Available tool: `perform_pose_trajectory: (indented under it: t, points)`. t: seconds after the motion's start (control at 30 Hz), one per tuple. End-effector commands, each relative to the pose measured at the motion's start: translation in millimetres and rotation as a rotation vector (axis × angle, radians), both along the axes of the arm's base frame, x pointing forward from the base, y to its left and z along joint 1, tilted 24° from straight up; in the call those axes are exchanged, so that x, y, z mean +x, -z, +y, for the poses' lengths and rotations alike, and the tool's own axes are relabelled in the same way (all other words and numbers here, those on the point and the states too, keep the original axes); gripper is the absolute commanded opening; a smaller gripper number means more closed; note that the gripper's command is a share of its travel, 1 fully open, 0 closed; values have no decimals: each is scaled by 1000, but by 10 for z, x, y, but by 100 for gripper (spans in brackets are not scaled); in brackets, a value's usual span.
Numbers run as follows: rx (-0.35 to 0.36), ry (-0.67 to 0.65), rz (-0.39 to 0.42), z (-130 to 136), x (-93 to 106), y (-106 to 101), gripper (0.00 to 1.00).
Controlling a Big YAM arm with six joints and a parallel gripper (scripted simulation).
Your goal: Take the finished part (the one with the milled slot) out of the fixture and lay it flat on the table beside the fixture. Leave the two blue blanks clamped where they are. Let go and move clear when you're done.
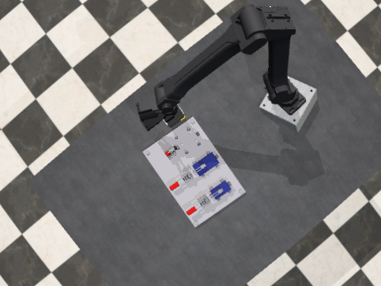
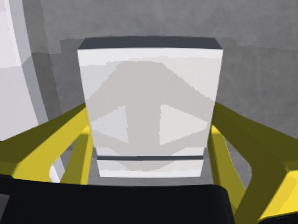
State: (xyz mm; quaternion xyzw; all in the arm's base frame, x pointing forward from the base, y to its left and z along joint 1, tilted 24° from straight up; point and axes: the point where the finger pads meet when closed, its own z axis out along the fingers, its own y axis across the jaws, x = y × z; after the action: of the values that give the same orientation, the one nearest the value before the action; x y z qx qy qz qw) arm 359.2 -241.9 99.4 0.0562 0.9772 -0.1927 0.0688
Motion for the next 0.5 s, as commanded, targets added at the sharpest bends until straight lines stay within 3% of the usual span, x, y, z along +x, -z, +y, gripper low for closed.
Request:
perform_pose_trajectory:
  t: [0.0, 0.47]
  points:
    - [-11, 6, -22, -127, 151, -151, 0]
    - [-12, 8, -25, -129, 162, -165, 0]
